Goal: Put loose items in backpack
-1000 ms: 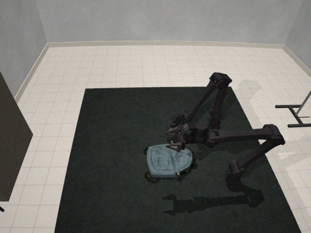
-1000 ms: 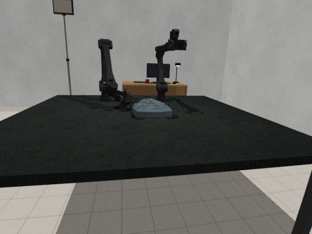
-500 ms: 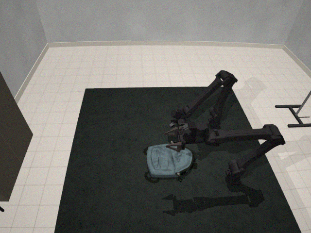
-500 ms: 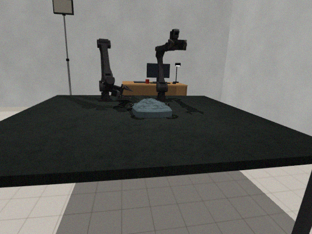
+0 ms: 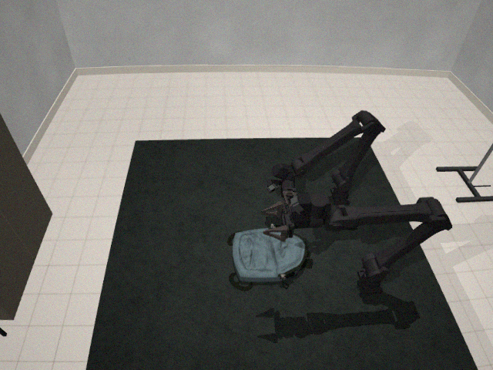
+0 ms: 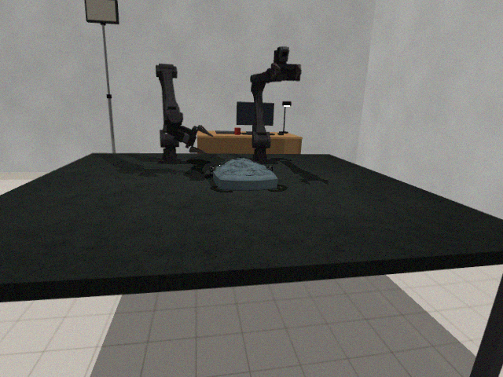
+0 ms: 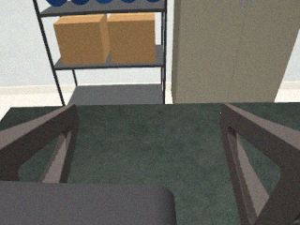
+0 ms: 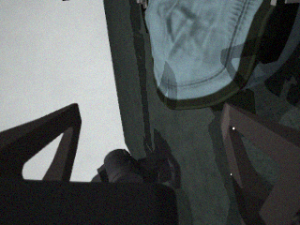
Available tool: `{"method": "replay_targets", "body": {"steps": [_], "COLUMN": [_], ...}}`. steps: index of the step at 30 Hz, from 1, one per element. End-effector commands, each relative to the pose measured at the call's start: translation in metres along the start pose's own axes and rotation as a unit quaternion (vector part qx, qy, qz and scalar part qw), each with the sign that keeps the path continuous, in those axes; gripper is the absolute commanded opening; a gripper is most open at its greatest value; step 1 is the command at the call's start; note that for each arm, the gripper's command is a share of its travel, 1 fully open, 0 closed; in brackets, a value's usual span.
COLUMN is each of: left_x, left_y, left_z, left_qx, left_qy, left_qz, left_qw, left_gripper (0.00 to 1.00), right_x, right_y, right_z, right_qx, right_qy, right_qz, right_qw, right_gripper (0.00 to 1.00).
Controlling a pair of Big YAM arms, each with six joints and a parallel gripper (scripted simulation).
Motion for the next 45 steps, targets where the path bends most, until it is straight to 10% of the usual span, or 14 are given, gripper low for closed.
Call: {"method": "replay_targets", "body": {"steps": [1, 25, 45], "left_x": [-0.027, -0.026, -0.026], "left_y": [0.006, 0.007, 0.007], "left_z": [0.003, 0.004, 0.004], "left_qx": [0.001, 0.001, 0.001], "left_qy": [0.006, 0.006, 0.006], "left_qz": [-0.031, -0.031, -0.031], "left_qw": [1.0, 1.0, 1.0], "left_gripper": [0.9, 0.9, 0.9], "right_x": [-0.026, -0.054, -0.086], "right_y": [0.038, 0.136, 0.2], "right_z": [0.065, 0.173, 0.243], "right_qx": [0.002, 0.165, 0.285], "right_qy": [0.102, 0.288, 0.413], "right_qz": [-0.058, -0.318, -0.505], "right_qw": [0.993, 0.888, 0.702], "right_gripper": [0.9, 0.9, 0.9]}}
Point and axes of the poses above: on each arm, the point where the finger pads meet when closed, its own y axis back along the fingers, its own z axis across the jaws, x = y × z, the point moved 9 cm from there along y, back along the fingers
